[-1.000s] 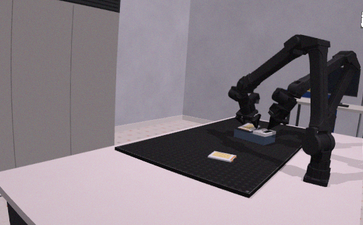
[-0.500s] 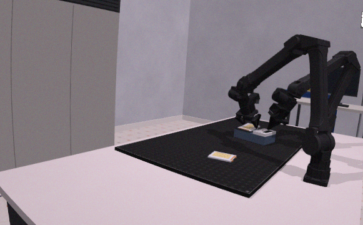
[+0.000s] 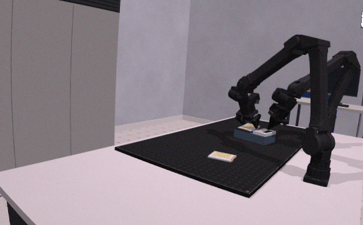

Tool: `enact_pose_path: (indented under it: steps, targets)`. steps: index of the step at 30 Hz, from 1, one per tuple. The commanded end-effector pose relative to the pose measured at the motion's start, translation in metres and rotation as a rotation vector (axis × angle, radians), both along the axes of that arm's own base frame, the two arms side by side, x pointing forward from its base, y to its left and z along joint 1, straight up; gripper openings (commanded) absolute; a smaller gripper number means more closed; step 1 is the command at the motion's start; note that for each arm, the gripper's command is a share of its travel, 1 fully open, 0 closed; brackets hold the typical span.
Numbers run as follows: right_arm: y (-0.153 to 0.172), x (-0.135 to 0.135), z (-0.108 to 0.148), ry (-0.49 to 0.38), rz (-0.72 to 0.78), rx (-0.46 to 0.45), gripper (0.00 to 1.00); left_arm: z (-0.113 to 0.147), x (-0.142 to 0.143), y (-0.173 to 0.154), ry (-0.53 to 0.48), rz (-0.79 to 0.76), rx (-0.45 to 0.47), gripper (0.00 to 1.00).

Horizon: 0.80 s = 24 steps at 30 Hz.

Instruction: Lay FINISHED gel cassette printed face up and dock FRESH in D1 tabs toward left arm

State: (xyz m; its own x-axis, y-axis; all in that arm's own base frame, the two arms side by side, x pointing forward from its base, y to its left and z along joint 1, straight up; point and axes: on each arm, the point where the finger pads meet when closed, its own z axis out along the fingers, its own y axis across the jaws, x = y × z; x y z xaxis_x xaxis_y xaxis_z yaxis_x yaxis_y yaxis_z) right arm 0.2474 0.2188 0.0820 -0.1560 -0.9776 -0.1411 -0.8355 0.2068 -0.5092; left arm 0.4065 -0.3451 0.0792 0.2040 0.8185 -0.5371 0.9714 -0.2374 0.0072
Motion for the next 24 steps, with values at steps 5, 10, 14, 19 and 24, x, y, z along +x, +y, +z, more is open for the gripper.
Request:
enact_pose_path:
  steps: [5, 10, 14, 19, 24]
  targets:
    - [-0.0356, -0.0300, -0.0663, 0.133, 0.008, -0.129, 0.00, -0.0001, 0.0052, 0.0125, -0.008, 0.021, 0.029, 0.00]
    - [-0.0356, -0.0300, -0.0663, 0.133, 0.008, -0.129, 0.00, -0.0010, 0.0050, 0.0123, -0.007, 0.025, 0.042, 0.00]
    - [-0.0356, -0.0300, -0.0663, 0.133, 0.008, -0.129, 0.00, -0.0012, 0.0050, 0.0122, -0.006, 0.027, 0.048, 0.00]
    - [-0.0356, -0.0300, -0.0663, 0.133, 0.008, -0.129, 0.00, -0.0017, 0.0049, 0.0121, -0.005, 0.030, 0.057, 0.00]
    - [-0.0356, -0.0300, -0.0663, 0.133, 0.008, -0.129, 0.00, -0.0026, 0.0047, 0.0118, -0.003, 0.034, 0.069, 0.00]
